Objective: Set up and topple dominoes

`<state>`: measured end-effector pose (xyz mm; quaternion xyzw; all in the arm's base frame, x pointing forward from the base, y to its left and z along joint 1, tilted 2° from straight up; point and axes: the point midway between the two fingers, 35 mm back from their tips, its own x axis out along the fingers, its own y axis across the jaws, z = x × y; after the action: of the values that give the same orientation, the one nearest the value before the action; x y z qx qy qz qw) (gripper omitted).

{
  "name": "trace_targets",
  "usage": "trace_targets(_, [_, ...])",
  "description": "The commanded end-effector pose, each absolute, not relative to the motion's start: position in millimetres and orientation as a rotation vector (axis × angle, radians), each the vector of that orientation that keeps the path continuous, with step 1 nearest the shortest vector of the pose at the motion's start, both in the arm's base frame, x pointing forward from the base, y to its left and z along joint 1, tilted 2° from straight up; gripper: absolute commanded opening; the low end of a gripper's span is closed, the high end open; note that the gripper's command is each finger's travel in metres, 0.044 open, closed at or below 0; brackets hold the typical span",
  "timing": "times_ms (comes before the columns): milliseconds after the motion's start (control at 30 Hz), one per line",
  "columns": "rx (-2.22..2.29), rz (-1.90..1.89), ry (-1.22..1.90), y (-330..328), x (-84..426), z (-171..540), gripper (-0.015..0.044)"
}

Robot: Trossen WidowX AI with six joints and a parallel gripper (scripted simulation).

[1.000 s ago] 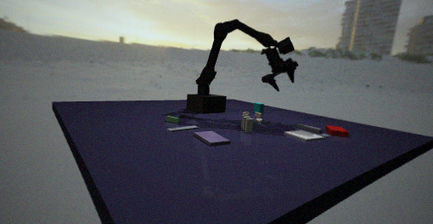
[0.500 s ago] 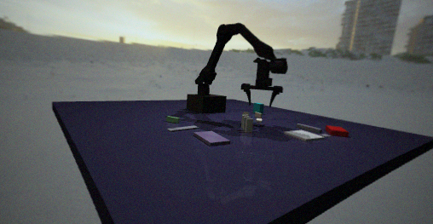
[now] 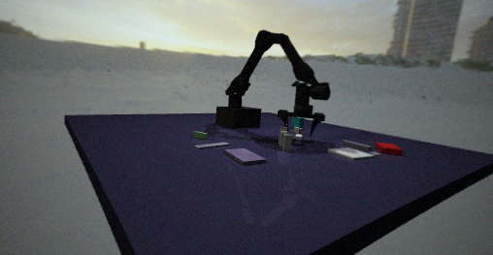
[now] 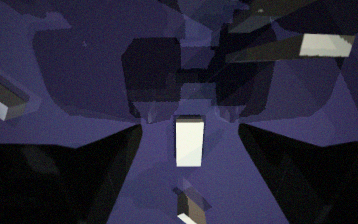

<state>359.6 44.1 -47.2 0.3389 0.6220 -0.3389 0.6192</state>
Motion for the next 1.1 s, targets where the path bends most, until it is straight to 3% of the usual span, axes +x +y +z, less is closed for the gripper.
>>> trace_targets(0, [0.782, -0.786, 1.429, 44, 359, -52, 0.044])
trace_targets(200, [0.782, -0.786, 1.429, 45, 359, -58, 0.044])
trace_targets(633, [0.782, -0.786, 1.429, 45, 359, -58, 0.0107])
trace_targets(967, [0.782, -0.786, 1.429, 45, 359, -55, 0.0107])
trace_targets(1067, [0.782, -0.786, 1.429, 45, 358, -23, 0.0107])
